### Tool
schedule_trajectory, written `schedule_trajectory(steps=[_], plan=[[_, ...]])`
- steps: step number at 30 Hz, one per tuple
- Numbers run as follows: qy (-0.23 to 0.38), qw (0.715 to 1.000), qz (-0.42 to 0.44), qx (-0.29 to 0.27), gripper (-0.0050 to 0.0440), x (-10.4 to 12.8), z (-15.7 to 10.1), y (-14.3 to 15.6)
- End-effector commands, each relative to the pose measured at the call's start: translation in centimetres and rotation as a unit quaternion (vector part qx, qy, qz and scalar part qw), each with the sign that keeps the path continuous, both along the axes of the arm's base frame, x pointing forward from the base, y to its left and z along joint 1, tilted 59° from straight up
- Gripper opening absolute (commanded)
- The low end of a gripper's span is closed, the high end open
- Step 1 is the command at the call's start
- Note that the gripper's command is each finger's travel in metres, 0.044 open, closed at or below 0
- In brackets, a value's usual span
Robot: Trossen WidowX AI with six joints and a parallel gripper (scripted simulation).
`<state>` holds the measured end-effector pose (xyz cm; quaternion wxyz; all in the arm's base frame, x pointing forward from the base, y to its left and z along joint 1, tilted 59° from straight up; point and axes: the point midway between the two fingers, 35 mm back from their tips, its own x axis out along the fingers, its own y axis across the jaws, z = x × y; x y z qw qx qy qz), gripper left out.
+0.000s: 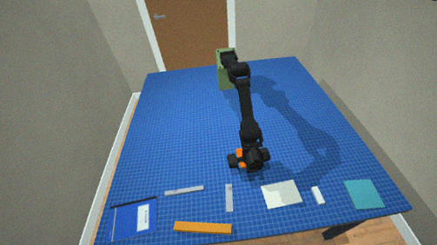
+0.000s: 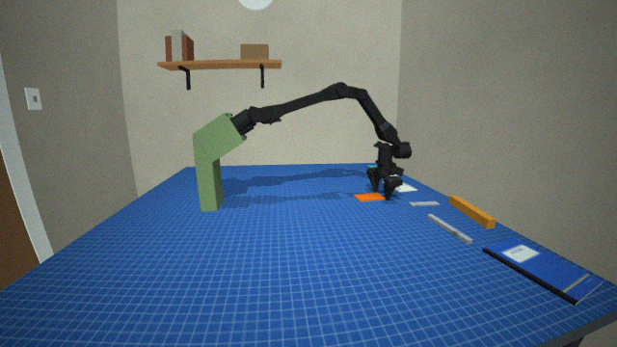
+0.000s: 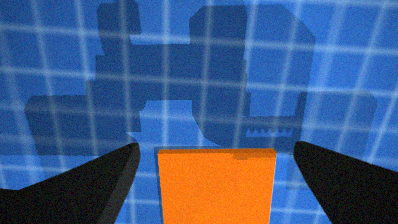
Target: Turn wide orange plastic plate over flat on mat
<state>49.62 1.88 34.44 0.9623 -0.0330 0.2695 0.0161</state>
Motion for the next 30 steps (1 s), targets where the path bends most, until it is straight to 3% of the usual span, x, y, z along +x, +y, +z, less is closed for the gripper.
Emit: schedule_trajectory(steps=[1,30], plan=[[-0.014,1.0,0.001,0.001,0.044,-0.4,1.2,-0.1],[-0.023,1.0,0.001,0.002,0.044,-2.3,2.8,-0.1]])
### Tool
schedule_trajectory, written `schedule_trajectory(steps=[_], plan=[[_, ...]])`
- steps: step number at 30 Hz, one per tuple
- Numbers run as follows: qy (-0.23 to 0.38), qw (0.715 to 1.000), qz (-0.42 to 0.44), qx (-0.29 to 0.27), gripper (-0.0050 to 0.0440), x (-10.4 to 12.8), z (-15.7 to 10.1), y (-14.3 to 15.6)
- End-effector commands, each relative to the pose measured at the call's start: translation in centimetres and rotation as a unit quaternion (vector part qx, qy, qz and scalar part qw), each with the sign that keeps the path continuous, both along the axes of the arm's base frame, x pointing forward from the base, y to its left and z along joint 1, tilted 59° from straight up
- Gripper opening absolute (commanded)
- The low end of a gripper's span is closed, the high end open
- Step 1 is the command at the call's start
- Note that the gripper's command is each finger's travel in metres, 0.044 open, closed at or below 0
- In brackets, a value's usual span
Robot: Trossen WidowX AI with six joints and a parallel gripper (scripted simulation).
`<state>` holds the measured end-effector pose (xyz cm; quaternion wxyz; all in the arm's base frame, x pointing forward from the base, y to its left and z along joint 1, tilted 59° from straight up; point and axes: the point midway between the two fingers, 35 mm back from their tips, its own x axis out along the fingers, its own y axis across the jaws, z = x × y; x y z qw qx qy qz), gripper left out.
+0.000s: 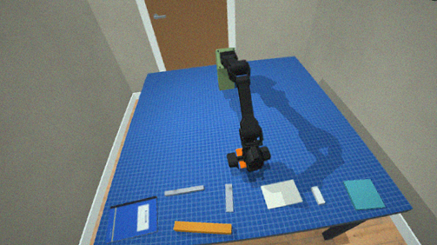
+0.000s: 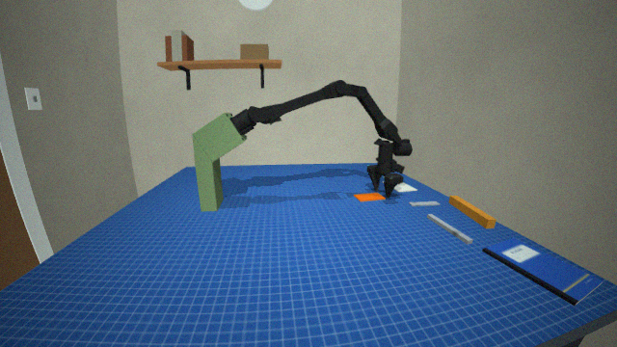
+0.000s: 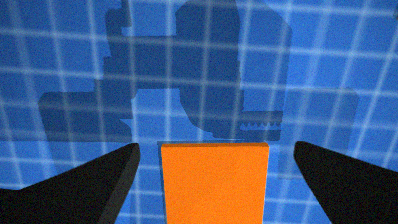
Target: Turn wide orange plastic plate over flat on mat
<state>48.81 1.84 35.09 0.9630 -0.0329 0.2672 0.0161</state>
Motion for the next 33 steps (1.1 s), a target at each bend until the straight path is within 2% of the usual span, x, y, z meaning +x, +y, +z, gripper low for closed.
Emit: schedule_trajectory(steps=[1,33], plan=[[-0.02,1.0,0.001,0.002,0.044,-1.6,2.2,-0.1],[-0.021,1.0,0.0,0.002,0.044,-5.1,4.1,-0.1]])
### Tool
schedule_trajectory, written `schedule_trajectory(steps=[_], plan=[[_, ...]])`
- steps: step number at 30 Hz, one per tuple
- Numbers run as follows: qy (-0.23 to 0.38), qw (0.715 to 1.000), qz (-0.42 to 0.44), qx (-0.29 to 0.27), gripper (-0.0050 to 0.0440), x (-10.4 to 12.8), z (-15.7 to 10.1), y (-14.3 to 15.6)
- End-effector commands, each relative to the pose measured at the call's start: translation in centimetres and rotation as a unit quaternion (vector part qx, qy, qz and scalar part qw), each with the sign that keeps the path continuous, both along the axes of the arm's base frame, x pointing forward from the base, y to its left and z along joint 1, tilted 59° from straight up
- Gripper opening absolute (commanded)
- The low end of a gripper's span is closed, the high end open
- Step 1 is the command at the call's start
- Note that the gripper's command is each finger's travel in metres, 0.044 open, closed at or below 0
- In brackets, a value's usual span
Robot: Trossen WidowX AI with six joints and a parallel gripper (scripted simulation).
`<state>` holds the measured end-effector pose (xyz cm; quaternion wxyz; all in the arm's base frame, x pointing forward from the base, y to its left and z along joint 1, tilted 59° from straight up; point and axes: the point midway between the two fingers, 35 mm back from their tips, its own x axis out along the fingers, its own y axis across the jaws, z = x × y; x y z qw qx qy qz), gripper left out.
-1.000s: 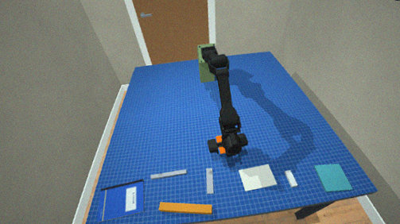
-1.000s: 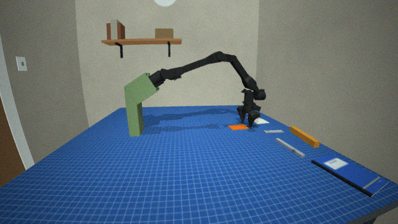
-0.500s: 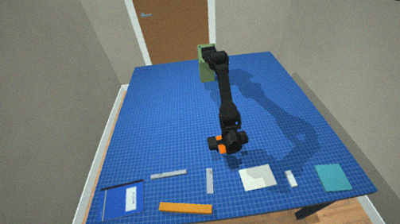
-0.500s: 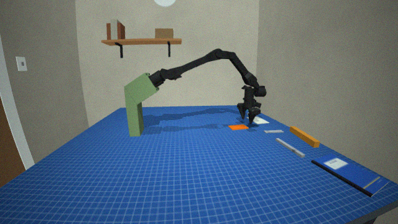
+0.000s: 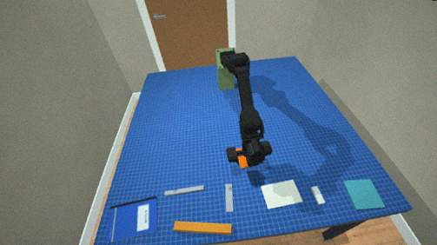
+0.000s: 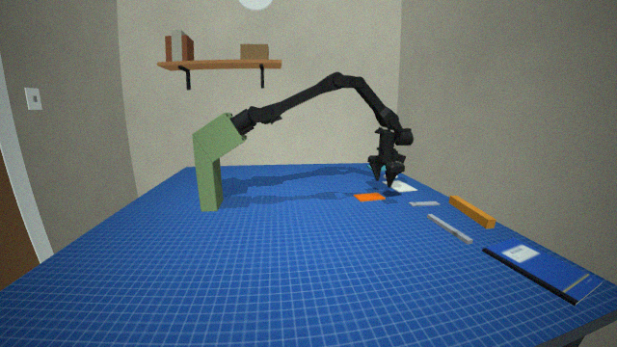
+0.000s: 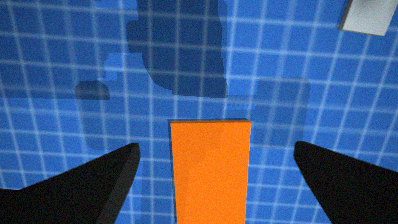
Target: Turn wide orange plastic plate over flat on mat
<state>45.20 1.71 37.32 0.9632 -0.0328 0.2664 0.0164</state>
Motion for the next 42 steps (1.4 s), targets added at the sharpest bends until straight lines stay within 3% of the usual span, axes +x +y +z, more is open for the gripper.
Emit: schedule_trajectory(steps=[1,42], plan=[[-0.018,1.0,0.0,0.001,0.044,-1.39,1.71,0.06],[-0.017,1.0,0.0,0.001,0.044,-1.35,1.71,0.06]])
